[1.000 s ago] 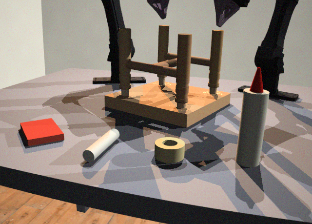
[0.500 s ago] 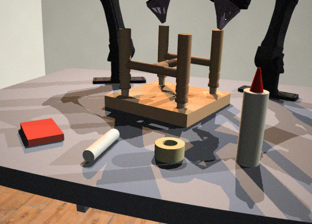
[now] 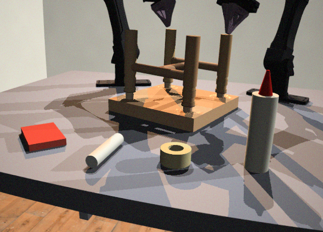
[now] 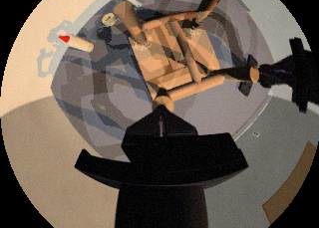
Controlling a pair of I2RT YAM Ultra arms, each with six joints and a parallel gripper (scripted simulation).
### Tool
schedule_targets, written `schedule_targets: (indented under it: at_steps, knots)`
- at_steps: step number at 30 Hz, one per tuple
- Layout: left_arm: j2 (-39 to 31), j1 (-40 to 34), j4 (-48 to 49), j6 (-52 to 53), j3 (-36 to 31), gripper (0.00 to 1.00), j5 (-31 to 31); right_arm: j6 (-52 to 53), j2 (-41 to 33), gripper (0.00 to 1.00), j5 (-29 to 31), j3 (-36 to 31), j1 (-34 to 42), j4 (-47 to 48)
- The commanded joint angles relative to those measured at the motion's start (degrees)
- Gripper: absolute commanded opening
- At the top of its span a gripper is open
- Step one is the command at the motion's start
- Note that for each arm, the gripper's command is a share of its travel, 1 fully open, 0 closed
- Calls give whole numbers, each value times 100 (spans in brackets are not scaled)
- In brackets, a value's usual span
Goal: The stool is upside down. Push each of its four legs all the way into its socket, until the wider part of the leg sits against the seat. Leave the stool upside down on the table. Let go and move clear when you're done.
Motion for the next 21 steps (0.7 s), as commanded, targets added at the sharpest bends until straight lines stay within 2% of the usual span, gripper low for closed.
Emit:
schedule_targets:
  at_steps: [1,9,10,12,13,21]
  knots:
    - [118,1,-164,4,-127,0,-3,-50,-6,0,-19,80,-35,-23]
    - [170,6,-315,11,-285,0,1,-9,81,0,4,-477,-4,32]
    - [-30,-29,116,30,99,0,36,-48,-60,0,-37,-151,-15,-77]
    - [-36,-30,107,24,174,0,-6,-46,-66,0,8,-24,-13,-75]
    - [111,-2,-102,5,-112,0,29,-46,-63,0,8,-66,-14,-9]
    - [172,-4,-317,6,-189,0,10,-6,126,0,-9,-368,0,-199]
